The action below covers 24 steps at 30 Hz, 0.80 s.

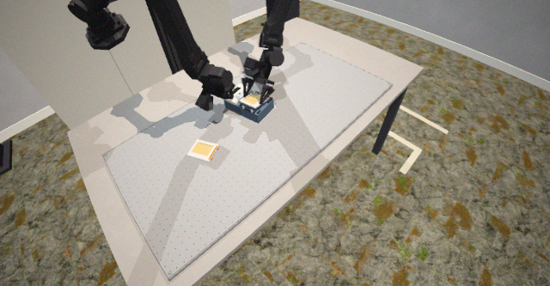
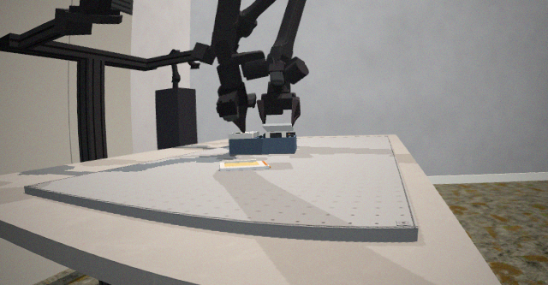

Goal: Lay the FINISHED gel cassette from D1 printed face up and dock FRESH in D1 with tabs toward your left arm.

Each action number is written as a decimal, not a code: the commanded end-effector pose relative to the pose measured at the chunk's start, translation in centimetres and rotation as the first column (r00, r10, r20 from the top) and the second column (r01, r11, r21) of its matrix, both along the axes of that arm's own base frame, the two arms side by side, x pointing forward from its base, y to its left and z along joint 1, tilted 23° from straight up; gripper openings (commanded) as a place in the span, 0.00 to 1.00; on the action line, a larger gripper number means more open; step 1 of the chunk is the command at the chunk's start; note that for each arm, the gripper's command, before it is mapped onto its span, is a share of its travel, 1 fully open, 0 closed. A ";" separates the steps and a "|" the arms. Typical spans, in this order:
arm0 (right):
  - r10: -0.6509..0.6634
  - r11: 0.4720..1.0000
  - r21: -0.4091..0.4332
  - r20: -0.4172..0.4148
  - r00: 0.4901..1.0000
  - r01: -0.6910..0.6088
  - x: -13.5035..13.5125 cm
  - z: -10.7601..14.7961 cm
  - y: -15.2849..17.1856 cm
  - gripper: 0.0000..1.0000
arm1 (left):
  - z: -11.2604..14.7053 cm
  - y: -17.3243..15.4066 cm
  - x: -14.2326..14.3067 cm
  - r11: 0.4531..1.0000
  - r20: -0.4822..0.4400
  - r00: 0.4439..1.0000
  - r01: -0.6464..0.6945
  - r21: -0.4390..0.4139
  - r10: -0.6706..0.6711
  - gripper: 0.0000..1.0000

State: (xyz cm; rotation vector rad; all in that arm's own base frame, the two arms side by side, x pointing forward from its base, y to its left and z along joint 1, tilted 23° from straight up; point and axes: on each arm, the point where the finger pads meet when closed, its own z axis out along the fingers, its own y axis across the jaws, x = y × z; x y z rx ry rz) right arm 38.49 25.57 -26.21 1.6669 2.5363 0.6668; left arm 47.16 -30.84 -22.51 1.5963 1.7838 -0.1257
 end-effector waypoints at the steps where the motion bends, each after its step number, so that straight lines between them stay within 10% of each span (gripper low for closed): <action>1: -0.066 0.994 -0.089 -0.045 0.997 0.062 -0.6 -5.1 -4.7 0.00 | 1.2 -1.0 -0.2 1.000 0.004 1.000 0.005 -0.011 -0.005 0.00; 24: -0.066 0.994 -0.089 -0.045 0.997 0.062 -0.6 -5.1 -4.7 0.00 | 1.4 -1.4 -0.7 1.000 0.003 1.000 0.011 -0.009 -0.011 0.00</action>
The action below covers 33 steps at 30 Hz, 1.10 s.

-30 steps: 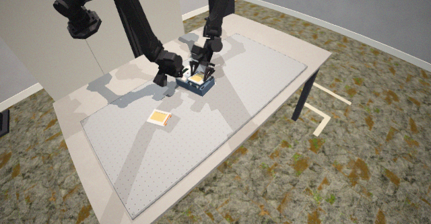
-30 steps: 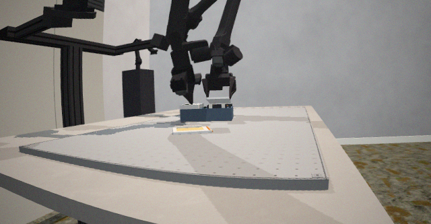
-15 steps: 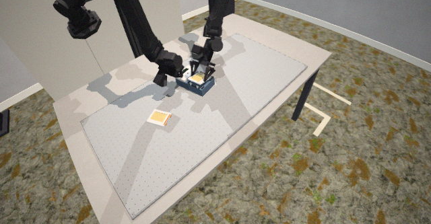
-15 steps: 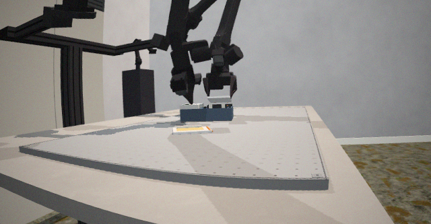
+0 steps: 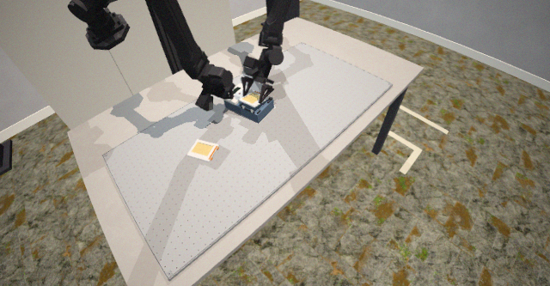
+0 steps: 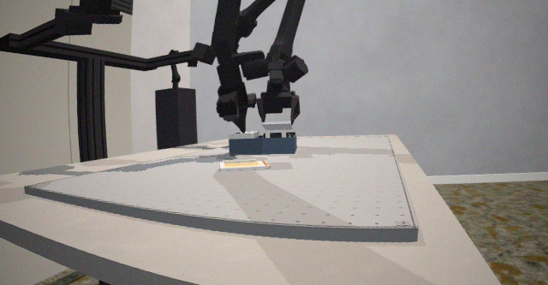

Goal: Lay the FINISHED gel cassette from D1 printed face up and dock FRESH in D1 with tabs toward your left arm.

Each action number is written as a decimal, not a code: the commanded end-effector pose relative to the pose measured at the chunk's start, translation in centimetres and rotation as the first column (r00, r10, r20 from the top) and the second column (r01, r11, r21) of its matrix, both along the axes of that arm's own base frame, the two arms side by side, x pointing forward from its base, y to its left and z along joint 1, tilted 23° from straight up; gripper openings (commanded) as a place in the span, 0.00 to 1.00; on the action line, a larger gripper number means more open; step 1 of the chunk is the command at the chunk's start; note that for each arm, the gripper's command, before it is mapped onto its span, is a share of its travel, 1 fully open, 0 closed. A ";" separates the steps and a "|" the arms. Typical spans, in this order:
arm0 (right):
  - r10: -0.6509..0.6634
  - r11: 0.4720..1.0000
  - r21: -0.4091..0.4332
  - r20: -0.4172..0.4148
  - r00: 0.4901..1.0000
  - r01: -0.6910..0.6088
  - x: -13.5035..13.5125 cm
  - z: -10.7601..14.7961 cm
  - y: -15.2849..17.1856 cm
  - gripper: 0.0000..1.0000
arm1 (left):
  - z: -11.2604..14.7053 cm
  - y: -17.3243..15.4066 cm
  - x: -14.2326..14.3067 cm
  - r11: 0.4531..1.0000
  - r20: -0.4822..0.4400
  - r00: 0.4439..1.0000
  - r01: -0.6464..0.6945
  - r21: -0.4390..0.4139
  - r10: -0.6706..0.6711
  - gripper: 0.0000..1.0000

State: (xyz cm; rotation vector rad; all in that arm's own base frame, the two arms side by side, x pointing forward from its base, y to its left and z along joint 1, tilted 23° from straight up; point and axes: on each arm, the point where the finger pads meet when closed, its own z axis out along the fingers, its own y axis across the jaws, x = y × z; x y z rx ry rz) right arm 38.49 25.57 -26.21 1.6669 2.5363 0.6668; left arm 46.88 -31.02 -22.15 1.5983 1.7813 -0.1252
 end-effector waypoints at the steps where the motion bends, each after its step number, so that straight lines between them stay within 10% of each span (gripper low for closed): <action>1: -0.066 0.994 -0.089 -0.045 0.997 0.062 -0.6 -5.1 -4.7 0.00 | 1.0 -1.2 -0.4 1.000 0.002 1.000 0.009 -0.010 -0.009 0.00; 33: -0.066 0.994 -0.089 -0.045 0.997 0.062 -0.6 -5.1 -4.7 0.00 | 1.6 -1.5 -0.9 1.000 0.000 1.000 0.012 -0.009 -0.012 0.00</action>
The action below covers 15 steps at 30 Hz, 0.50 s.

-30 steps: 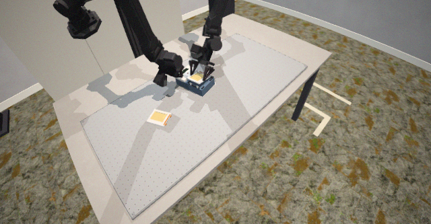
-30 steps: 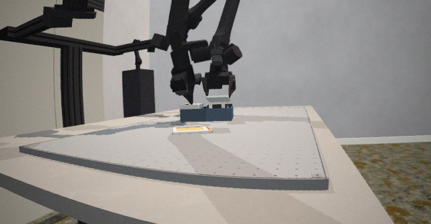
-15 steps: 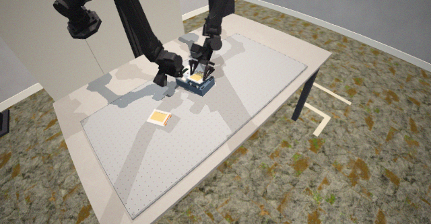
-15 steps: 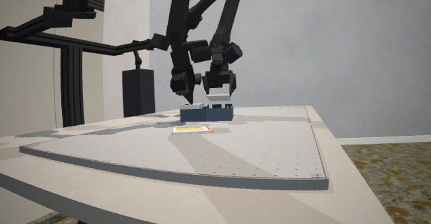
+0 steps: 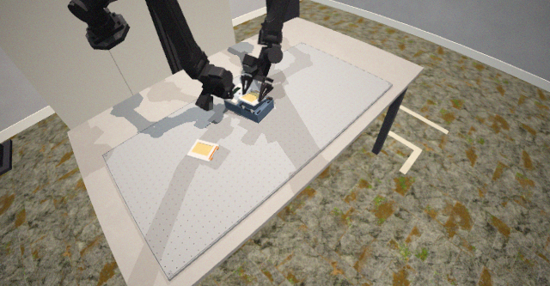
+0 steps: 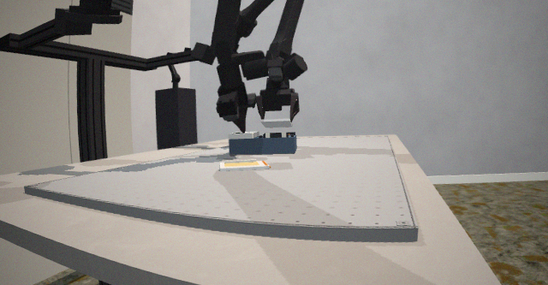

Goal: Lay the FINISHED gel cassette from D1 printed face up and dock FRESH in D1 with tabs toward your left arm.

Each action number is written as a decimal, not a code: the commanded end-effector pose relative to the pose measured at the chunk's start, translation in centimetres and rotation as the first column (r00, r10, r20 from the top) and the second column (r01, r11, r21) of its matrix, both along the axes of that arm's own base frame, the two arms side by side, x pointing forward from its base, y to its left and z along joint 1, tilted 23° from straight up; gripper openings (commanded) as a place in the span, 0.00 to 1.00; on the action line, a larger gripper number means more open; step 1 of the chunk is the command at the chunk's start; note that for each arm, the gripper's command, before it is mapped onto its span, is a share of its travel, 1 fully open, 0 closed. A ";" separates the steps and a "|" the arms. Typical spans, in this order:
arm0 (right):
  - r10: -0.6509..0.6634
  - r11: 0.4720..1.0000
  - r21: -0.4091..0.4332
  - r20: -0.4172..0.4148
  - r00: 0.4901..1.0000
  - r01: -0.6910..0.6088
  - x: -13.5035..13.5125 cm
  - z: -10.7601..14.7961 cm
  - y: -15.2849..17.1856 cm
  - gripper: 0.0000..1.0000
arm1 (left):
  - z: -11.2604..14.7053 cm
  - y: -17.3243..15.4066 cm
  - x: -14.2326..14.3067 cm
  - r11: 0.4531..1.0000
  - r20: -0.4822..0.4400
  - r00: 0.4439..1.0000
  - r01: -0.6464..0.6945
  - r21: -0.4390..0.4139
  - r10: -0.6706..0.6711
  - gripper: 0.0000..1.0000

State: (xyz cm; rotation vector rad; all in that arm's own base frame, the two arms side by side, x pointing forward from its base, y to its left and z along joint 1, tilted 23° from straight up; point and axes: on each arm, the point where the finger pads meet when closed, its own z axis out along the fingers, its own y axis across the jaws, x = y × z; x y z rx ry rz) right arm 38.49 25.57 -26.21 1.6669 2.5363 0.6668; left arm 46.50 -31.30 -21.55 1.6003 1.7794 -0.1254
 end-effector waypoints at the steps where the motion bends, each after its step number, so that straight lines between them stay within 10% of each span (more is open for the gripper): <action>1: -0.066 0.994 -0.089 -0.045 0.997 0.062 -0.6 -5.1 -4.7 0.00 | 1.0 -1.2 -0.5 1.000 -0.001 1.000 0.010 -0.009 -0.010 0.00; 15: -0.066 0.994 -0.089 -0.045 0.997 0.062 -0.6 -5.1 -4.7 0.00 | 1.4 -1.3 -0.5 1.000 0.003 1.000 0.009 -0.011 -0.009 0.00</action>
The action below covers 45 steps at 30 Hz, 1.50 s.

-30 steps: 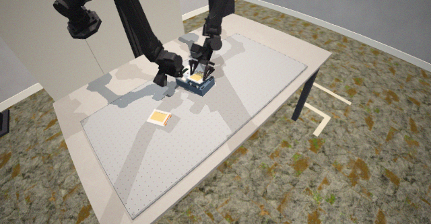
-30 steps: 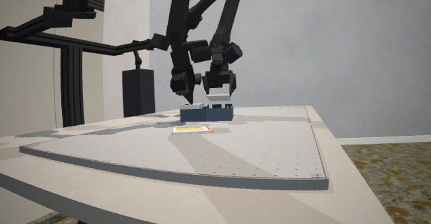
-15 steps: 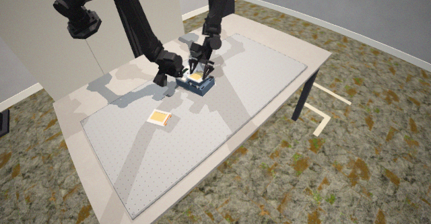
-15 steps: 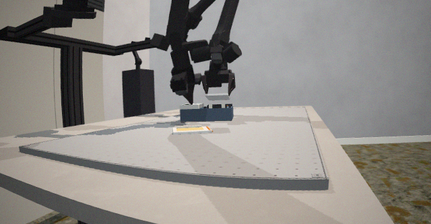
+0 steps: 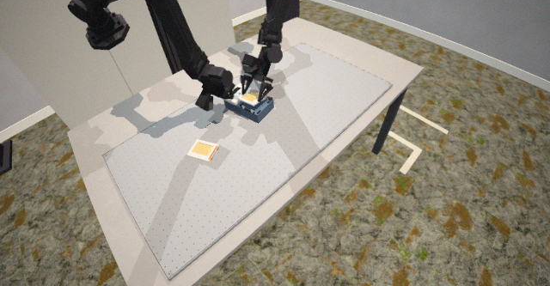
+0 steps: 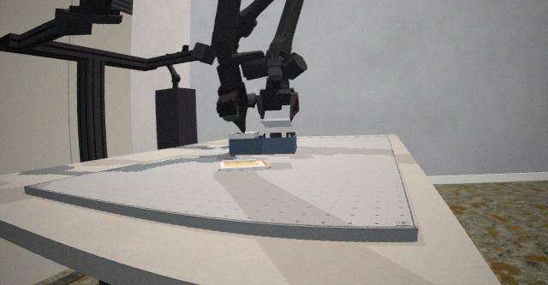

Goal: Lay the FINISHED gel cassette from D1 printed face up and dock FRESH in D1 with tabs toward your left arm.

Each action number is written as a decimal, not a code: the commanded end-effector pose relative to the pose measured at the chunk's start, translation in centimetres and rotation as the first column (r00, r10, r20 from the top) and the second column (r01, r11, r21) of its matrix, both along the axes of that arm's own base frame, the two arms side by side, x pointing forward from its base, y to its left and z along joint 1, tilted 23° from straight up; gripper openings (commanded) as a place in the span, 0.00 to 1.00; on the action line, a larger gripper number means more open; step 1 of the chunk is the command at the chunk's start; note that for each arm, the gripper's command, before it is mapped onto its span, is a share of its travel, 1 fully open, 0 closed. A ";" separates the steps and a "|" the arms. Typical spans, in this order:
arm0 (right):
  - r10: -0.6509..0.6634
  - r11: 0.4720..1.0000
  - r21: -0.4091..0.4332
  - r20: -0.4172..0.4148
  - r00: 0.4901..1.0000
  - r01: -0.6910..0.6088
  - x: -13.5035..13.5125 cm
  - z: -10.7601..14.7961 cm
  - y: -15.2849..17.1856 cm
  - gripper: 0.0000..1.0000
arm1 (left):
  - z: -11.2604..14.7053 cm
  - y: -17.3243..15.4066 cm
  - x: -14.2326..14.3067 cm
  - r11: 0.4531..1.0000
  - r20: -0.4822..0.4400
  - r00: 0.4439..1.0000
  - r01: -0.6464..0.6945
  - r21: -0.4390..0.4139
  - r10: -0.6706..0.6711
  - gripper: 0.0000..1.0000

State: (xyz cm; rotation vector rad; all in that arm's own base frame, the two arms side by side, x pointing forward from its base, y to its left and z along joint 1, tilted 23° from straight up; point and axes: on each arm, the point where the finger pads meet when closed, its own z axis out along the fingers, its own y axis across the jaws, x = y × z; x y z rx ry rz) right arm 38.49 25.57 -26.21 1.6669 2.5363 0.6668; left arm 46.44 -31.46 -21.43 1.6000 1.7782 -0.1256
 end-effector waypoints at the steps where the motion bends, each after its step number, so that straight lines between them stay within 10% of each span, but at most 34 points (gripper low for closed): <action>1: -0.066 0.994 -0.089 -0.045 0.997 0.062 -0.6 -5.1 -4.7 0.00 | 1.3 -1.2 -0.4 1.000 0.002 1.000 0.009 -0.010 -0.009 0.00; 45: -0.066 0.994 -0.089 -0.045 0.997 0.062 -0.6 -5.1 -4.7 0.00 | 0.9 -0.6 -0.4 1.000 0.001 1.000 0.006 -0.002 -0.006 0.00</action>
